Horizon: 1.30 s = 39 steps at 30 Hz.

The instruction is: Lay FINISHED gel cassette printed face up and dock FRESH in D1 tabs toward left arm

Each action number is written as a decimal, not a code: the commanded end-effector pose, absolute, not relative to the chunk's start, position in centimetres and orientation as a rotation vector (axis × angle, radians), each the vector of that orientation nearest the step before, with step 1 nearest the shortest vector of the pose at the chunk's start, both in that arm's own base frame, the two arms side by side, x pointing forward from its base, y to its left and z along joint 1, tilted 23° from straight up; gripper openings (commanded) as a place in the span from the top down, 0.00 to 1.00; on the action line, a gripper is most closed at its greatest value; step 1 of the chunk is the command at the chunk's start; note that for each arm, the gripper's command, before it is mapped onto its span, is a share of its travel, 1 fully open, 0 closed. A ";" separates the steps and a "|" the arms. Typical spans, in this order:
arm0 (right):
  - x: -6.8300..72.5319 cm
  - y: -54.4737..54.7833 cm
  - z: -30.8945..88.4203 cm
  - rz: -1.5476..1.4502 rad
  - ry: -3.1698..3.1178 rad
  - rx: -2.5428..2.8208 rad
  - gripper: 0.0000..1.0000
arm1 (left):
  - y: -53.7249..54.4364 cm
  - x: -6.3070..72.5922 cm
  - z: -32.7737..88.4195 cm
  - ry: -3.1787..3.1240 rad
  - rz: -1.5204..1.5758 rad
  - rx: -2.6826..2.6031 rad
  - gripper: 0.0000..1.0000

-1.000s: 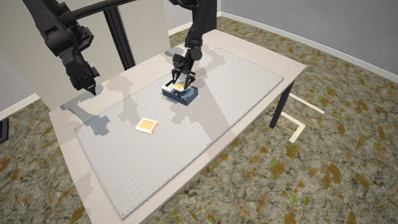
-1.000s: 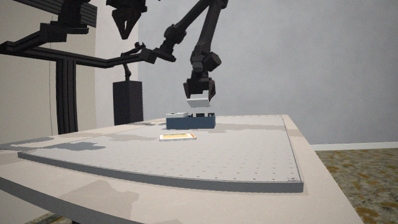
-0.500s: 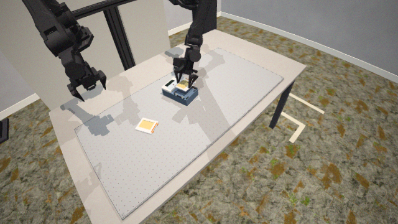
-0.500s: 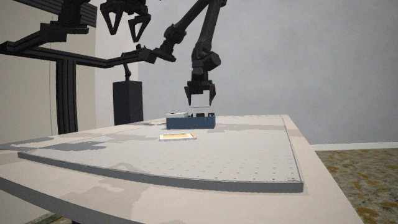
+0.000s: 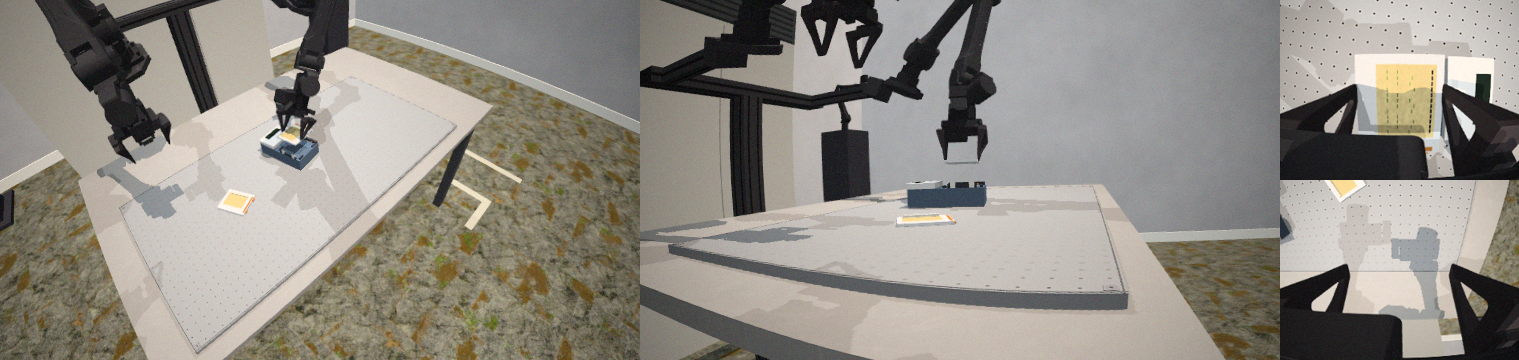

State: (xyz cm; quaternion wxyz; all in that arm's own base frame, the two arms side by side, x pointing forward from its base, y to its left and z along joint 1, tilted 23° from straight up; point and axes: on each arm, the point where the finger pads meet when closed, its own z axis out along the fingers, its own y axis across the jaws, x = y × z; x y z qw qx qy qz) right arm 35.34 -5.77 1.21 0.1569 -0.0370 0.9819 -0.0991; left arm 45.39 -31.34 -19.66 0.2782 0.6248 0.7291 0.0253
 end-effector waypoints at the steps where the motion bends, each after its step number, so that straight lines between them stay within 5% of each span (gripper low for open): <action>1: 36.8 -5.9 2.9 -0.285 2.775 -0.114 0.00 | -32.5 45.5 -18.6 1.946 0.062 1.667 1.00; 39: 36.8 -5.9 2.9 -0.285 2.775 -0.114 0.00 | -32.8 45.6 -18.3 1.937 0.057 1.655 1.00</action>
